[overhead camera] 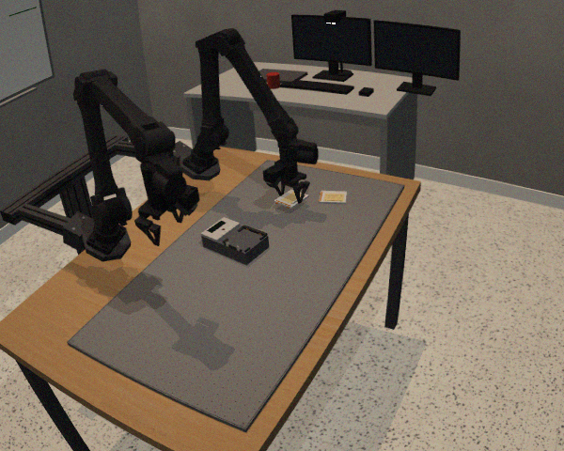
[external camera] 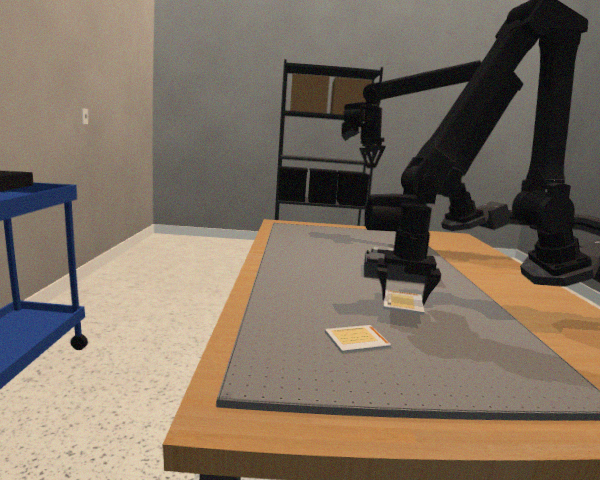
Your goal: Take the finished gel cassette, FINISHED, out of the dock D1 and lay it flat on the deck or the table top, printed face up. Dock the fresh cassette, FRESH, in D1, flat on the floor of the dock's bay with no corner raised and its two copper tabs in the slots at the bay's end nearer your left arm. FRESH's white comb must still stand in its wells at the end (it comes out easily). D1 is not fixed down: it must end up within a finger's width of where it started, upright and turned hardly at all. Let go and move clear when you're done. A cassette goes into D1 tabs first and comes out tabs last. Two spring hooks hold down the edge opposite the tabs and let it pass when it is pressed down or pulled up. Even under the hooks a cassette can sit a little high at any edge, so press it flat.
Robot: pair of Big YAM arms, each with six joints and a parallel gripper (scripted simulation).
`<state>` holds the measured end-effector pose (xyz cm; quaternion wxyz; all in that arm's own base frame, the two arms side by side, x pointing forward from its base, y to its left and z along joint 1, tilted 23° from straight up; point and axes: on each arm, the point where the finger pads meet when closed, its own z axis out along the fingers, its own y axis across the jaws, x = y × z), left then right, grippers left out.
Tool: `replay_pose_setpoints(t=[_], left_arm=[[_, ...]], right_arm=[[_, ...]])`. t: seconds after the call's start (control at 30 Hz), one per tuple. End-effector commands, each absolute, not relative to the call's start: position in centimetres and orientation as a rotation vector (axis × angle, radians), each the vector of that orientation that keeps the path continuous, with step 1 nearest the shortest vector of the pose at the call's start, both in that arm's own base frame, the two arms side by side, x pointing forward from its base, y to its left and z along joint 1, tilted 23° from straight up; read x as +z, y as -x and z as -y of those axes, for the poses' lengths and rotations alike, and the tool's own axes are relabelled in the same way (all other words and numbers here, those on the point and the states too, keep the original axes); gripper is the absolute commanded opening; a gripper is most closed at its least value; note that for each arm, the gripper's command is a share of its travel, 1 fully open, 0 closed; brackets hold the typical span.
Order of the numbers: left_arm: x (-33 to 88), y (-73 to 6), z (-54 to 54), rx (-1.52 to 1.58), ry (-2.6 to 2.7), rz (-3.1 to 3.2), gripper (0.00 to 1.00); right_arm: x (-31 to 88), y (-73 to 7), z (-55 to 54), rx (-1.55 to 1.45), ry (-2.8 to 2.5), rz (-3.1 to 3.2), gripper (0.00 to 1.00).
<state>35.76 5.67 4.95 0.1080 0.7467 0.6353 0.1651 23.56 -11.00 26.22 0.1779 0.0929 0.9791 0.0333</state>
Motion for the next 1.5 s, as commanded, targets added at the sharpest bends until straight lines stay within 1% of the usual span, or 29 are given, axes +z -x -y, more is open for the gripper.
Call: replay_pose_setpoints(t=[0.0, 1.47], left_arm=[[4.2, -35.5, -6.0, 0.473, -2.196, -1.885, 0.0], [2.6, -36.1, -6.0, 0.473, -2.193, -1.89, 0.0]], right_arm=[[29.2, -24.3, 11.8, 0.065, -0.281, -2.726, 1.0], [29.2, -24.3, 11.8, 0.065, -0.281, -2.726, 1.0]])
